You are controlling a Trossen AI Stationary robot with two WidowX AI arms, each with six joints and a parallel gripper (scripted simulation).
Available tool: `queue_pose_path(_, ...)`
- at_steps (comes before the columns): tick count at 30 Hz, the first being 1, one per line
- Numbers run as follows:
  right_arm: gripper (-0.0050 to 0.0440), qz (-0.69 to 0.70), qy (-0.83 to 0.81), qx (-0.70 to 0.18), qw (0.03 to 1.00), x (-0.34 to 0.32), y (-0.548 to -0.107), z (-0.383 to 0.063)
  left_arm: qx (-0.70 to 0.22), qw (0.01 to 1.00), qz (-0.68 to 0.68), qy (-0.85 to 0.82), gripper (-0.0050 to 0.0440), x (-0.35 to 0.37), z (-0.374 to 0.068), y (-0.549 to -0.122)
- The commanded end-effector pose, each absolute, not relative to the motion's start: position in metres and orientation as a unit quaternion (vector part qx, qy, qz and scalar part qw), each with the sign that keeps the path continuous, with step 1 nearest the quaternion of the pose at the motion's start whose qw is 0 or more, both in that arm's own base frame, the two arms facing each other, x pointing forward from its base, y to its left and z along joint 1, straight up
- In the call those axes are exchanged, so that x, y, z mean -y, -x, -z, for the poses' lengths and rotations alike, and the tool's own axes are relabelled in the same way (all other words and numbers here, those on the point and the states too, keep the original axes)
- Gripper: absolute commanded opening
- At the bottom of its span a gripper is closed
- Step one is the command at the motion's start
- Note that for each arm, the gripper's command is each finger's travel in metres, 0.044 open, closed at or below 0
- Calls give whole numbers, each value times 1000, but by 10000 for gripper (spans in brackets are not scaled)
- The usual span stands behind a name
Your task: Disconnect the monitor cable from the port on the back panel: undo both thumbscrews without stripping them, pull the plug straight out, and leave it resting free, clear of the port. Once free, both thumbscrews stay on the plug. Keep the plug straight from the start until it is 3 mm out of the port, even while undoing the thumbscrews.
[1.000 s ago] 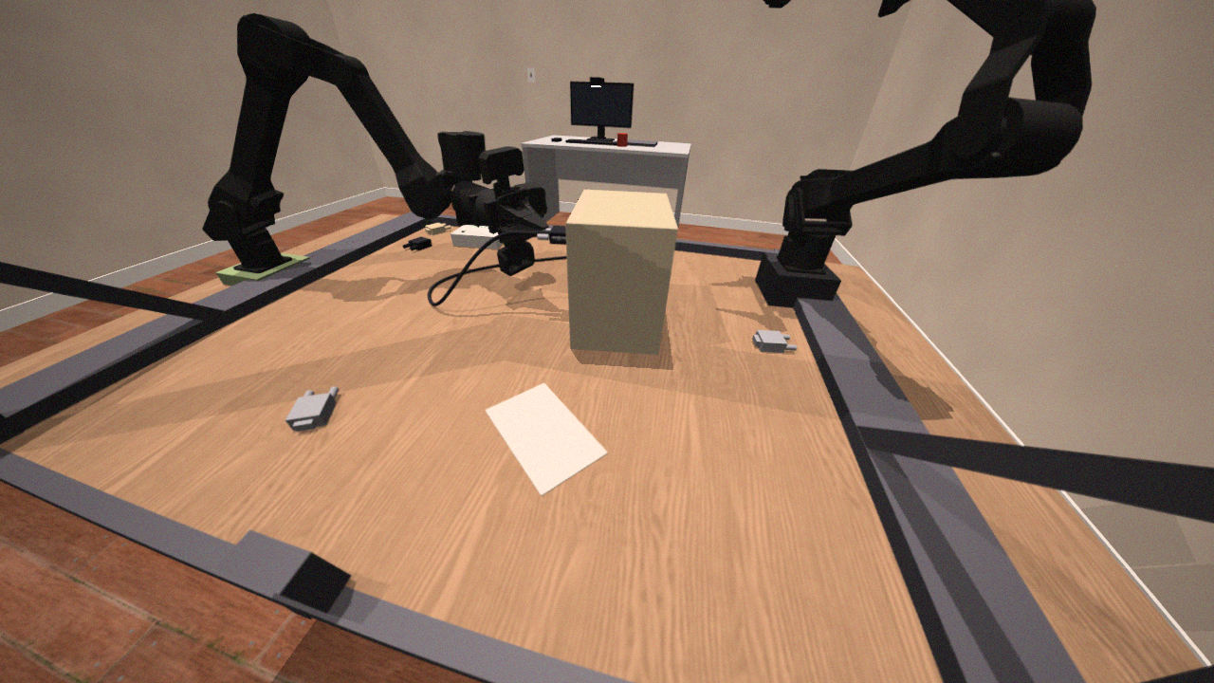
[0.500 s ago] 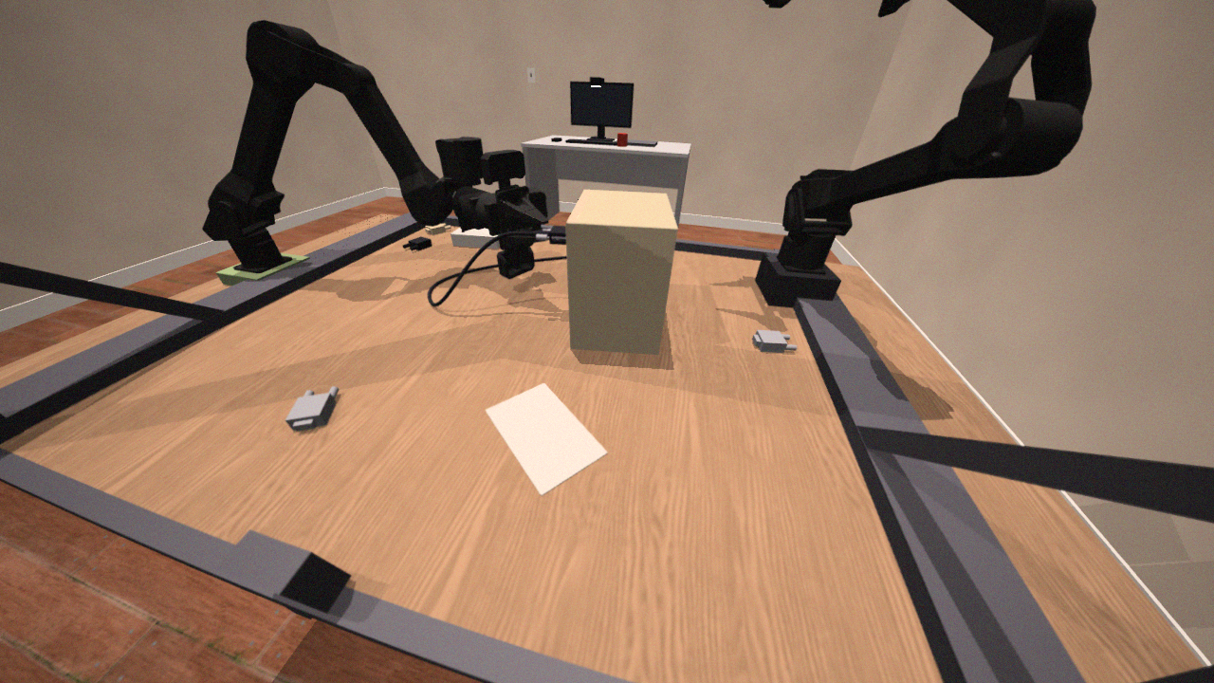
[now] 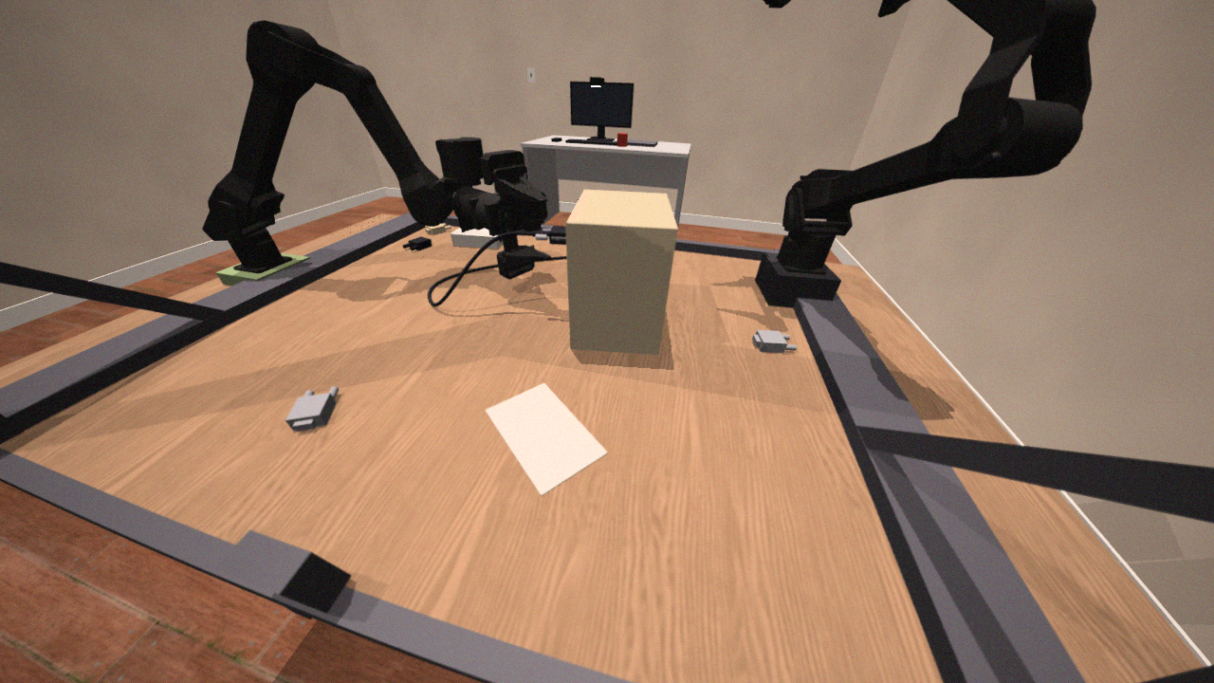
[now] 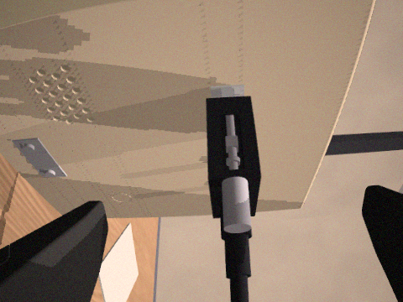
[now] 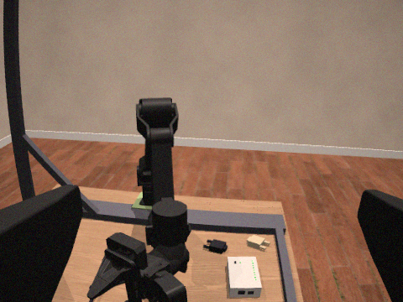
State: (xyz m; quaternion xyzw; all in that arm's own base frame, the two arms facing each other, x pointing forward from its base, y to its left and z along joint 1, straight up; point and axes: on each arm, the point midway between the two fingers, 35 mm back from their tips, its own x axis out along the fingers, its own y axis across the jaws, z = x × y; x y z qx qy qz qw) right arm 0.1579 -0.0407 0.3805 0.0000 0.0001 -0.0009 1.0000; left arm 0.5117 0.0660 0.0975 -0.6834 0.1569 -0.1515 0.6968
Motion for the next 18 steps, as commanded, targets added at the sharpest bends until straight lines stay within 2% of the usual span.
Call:
queue_pose_path(1, 440, 0, 3, 1, 1000, 39, -158, -383, -148, 701, 158, 680, 440, -67, -108, -513)
queue_pose_path(9, 440, 0, 3, 1, 1000, 39, -158, -383, -149, 708, 154, 673, 440, -67, -109, -514)
queue_pose_path(18, 440, 0, 3, 1, 1000, 39, -158, -383, -172, 819, 100, 538, 440, -67, -123, -521)
